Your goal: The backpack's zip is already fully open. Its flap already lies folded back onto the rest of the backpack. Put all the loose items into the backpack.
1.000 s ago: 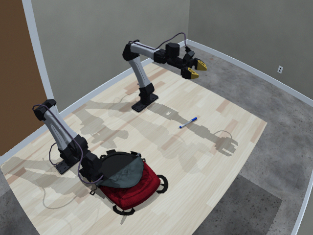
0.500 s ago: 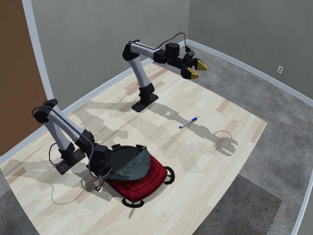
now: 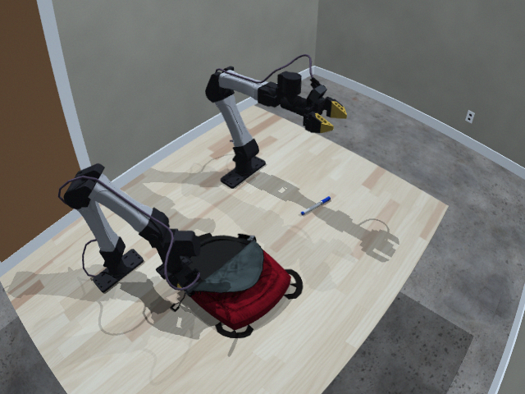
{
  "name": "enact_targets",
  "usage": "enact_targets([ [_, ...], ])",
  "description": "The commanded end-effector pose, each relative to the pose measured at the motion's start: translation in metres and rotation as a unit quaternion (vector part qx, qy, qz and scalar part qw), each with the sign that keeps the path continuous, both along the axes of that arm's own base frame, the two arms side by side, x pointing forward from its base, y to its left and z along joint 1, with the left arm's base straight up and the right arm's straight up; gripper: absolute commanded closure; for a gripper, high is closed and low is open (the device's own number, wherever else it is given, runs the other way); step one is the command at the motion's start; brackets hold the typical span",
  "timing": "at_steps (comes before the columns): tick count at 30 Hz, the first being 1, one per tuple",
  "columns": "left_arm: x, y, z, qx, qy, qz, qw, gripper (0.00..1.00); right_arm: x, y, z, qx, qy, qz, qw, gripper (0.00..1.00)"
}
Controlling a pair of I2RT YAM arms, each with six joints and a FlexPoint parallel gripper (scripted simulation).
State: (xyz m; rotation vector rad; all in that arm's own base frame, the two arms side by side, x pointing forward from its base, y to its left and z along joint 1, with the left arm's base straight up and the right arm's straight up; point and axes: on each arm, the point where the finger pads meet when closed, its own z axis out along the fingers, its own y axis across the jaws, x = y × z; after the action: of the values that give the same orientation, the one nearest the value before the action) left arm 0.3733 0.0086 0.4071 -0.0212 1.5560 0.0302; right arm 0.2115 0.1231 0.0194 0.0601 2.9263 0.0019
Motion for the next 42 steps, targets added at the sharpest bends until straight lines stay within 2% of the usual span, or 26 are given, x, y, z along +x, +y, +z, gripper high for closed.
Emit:
enact_targets([
  [1,-0.002,0.0,0.006,0.0,-0.008,0.0,1.0,0.1,-0.001,0.02,-0.002,0.025,0.011,0.006,1.0,0.89],
  [2,-0.002,0.0,0.006,0.0,-0.008,0.0,1.0,0.1,-0.013,0.015,-0.012,0.018,0.028,0.005,0.999,0.89],
  [25,-0.002,0.0,0.006,0.0,-0.008,0.0,1.0,0.1,-0.027,0.019,-0.013,0.015,0.041,0.011,0.999,0.89],
  [29,-0.002,0.0,0.006,0.0,-0.008,0.0,1.0,0.1,-0.017,0.023,-0.004,0.026,0.02,0.007,0.999,0.89],
  [30,-0.002,0.0,0.006,0.0,-0.008,0.0,1.0,0.1,-0.027,0.022,-0.013,0.015,0.041,0.007,0.999,0.89],
  [33,-0.002,0.0,0.006,0.0,-0.008,0.0,1.0,0.1,-0.011,0.044,-0.002,0.035,0.018,0.007,0.999,0.89],
  [42,-0.002,0.0,0.006,0.0,-0.008,0.0,1.0,0.1,-0.009,0.069,-0.002,0.037,0.022,0.007,0.999,0.89],
])
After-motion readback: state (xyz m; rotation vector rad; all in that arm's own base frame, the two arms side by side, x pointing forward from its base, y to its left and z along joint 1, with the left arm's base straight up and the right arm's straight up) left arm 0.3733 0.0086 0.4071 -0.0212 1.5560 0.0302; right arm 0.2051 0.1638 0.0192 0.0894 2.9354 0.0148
